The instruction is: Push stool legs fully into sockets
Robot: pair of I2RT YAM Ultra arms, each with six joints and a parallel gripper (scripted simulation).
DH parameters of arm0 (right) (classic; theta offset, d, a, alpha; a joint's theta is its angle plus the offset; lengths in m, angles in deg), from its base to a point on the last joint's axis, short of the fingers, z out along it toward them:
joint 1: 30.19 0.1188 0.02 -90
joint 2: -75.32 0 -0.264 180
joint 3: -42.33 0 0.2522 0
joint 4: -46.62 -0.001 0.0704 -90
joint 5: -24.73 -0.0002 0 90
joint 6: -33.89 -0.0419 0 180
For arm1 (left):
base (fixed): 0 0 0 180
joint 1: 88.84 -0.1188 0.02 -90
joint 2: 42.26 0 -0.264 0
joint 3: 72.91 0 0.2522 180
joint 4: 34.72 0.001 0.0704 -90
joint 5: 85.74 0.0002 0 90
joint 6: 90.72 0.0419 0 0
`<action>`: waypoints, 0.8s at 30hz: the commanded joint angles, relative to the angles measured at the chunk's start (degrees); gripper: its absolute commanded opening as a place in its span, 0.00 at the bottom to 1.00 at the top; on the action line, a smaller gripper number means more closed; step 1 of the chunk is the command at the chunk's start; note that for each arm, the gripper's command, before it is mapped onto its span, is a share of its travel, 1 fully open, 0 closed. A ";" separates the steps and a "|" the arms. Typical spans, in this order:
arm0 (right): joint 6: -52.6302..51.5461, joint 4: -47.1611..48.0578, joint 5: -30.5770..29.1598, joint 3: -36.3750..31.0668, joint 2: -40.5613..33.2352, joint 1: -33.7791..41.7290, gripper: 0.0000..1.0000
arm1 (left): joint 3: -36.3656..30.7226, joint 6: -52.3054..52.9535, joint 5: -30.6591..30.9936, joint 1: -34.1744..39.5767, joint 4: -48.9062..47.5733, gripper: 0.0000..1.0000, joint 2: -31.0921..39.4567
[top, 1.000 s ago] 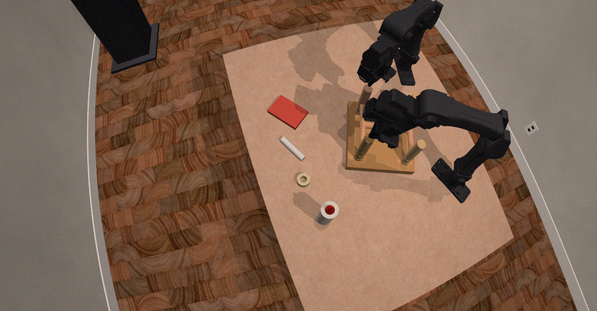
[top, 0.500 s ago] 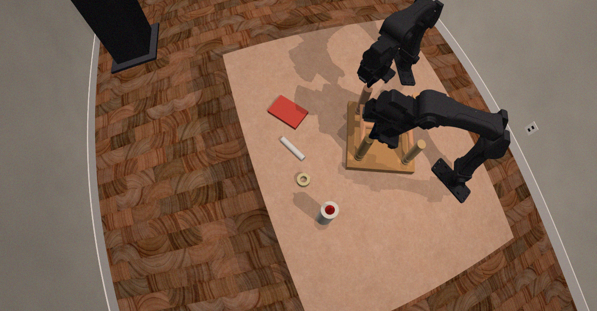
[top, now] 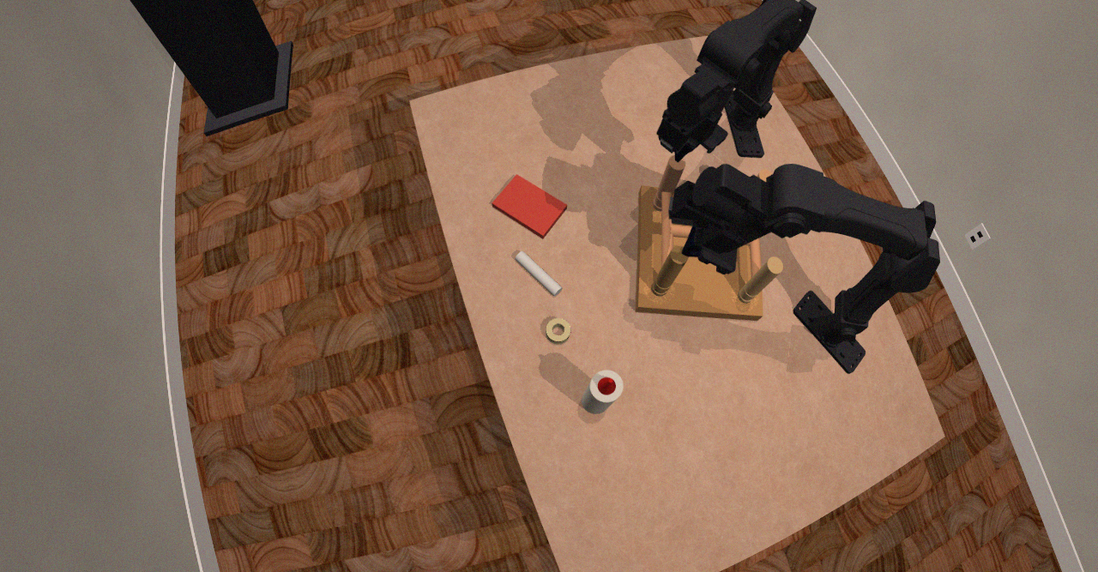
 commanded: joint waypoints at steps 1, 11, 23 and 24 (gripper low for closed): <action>0.21 1.51 0.26 -0.86 -2.44 -0.46 0.00 | 1.76 -0.22 -0.05 0.49 0.48 0.00 0.44; 0.21 1.51 0.26 -0.86 -2.44 -0.46 0.00 | 8.09 -0.39 -0.20 0.86 9.03 0.00 2.40; 0.21 1.51 0.26 -0.86 -2.44 -0.46 0.00 | 8.23 -0.28 -0.06 -0.14 8.64 0.00 2.21; 0.21 1.51 0.26 -0.86 -2.44 -0.46 0.00 | 7.39 -0.10 -0.02 -0.05 7.26 0.00 1.85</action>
